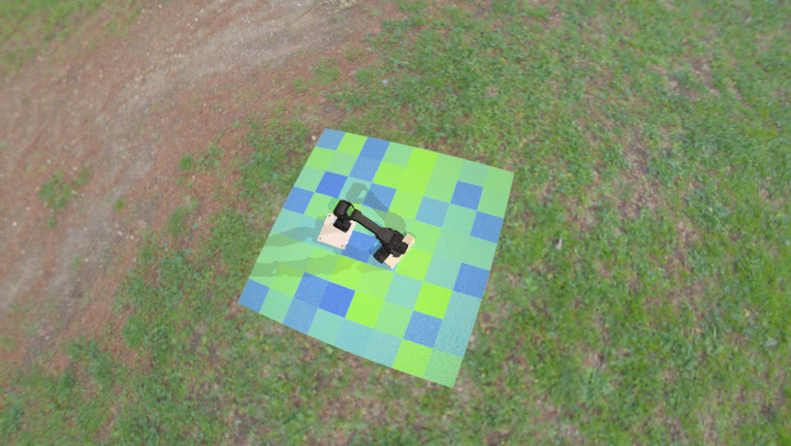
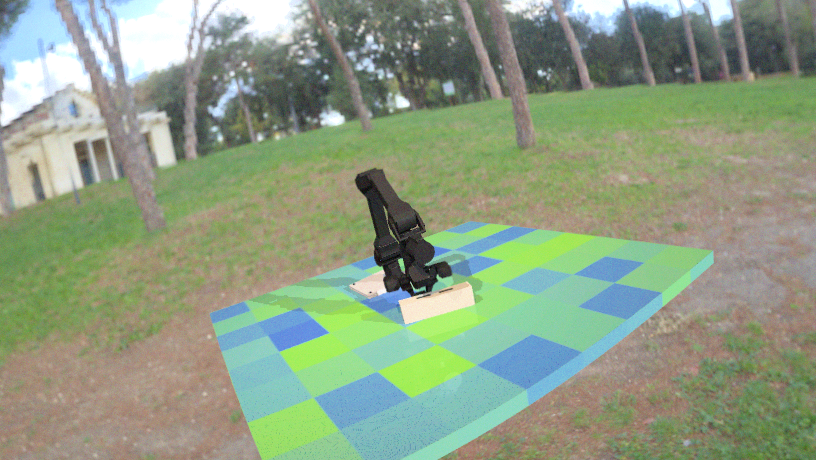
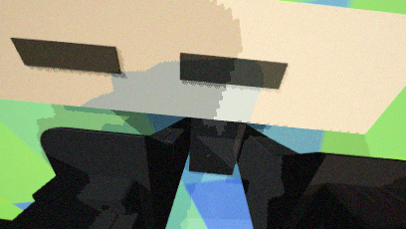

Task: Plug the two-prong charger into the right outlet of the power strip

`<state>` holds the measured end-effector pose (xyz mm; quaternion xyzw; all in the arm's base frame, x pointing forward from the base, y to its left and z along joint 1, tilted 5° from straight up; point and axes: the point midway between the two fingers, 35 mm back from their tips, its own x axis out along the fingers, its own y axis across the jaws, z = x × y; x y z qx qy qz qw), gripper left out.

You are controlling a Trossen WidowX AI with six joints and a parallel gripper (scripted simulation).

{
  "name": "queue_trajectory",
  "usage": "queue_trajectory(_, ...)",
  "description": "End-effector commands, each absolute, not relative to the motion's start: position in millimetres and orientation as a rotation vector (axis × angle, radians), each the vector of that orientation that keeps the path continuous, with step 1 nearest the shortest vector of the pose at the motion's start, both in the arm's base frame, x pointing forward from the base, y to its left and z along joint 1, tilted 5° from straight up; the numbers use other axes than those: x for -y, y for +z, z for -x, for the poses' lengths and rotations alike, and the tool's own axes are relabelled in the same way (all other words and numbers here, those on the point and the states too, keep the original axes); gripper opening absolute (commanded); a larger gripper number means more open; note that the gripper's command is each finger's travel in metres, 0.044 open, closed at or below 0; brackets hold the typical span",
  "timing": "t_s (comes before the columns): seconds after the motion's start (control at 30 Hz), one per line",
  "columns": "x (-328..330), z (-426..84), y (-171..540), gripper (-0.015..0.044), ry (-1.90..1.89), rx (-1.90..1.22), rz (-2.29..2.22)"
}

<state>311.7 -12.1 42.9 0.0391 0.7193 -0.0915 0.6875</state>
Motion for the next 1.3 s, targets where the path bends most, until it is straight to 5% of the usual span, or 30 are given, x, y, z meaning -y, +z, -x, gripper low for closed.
queue_trajectory(0.0,13.3,-318.7,41.6,0.0,-0.207,-1.581,-0.086)
queue_trajectory(1.07,12.2,-311.5,42.5,0.0,-0.204,-1.6,-0.088)
queue_trajectory(1.27,12.2,-311.5,42.5,0.0157,-0.204,-1.6,-0.088)
